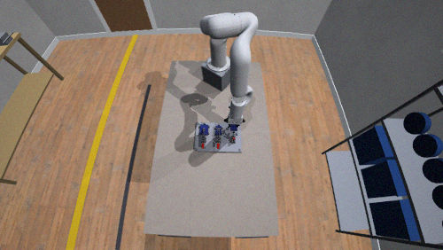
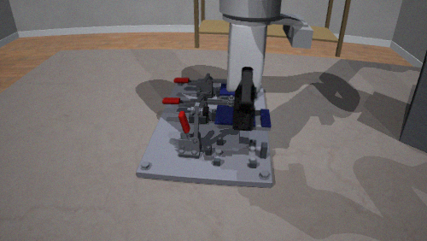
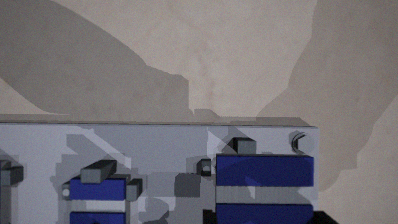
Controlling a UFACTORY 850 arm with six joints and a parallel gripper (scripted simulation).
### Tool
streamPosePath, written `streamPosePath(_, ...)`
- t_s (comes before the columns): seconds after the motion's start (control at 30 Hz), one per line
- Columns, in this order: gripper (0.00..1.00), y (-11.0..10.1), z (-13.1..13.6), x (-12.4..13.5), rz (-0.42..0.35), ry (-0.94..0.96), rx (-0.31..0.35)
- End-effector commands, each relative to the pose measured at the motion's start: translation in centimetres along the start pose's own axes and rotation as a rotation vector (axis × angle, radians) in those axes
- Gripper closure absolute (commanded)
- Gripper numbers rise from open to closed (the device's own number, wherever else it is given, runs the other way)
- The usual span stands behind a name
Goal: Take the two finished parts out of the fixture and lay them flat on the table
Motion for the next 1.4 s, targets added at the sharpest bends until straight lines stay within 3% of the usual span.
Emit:
streamPosePath(0.0, 1.0, -0.07, 0.03, 0.09, -0.001, 0.0, 0.001)
streamPosePath(1.37, 1.0, -0.07, 0.64, 0.04, -0.001, 0.0, 0.001)
Point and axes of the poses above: the point where the finger pads meet when closed, its own y axis out along the fingers, its own z axis across the jaws, x = y × z, the point moved 1 cm from there along -y, back along the fingers, and after that the axes turned 5 degrees about y, right-handed, at the moved point
